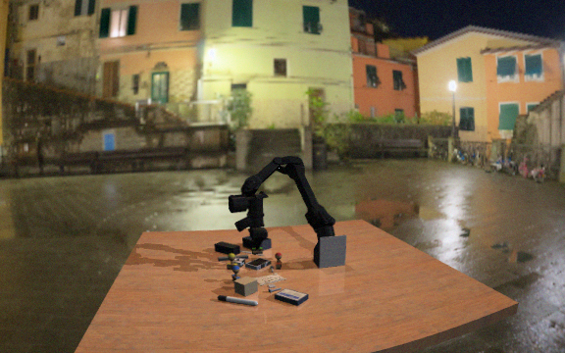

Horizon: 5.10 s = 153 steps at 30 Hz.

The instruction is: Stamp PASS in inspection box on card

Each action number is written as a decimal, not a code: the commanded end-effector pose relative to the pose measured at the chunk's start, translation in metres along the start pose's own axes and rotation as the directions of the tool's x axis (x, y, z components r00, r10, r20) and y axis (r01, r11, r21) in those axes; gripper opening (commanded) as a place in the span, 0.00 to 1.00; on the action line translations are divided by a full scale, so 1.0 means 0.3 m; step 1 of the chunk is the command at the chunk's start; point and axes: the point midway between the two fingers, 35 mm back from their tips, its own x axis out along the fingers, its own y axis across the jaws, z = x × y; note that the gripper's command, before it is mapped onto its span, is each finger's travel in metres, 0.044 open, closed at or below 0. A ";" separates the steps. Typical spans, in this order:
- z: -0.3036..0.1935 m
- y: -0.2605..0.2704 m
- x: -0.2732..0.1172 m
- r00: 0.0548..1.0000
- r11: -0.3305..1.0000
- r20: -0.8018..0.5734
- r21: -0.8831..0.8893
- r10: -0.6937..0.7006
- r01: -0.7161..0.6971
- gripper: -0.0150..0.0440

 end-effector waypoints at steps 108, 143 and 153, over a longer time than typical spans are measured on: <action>-0.007 -0.001 0.143 1.000 1.000 -0.001 0.002 -0.010 0.010 0.25; -0.007 -0.001 0.143 1.000 1.000 -0.001 0.002 -0.010 0.010 0.25; -0.007 -0.001 0.140 1.000 1.000 -0.001 0.002 -0.010 0.010 0.25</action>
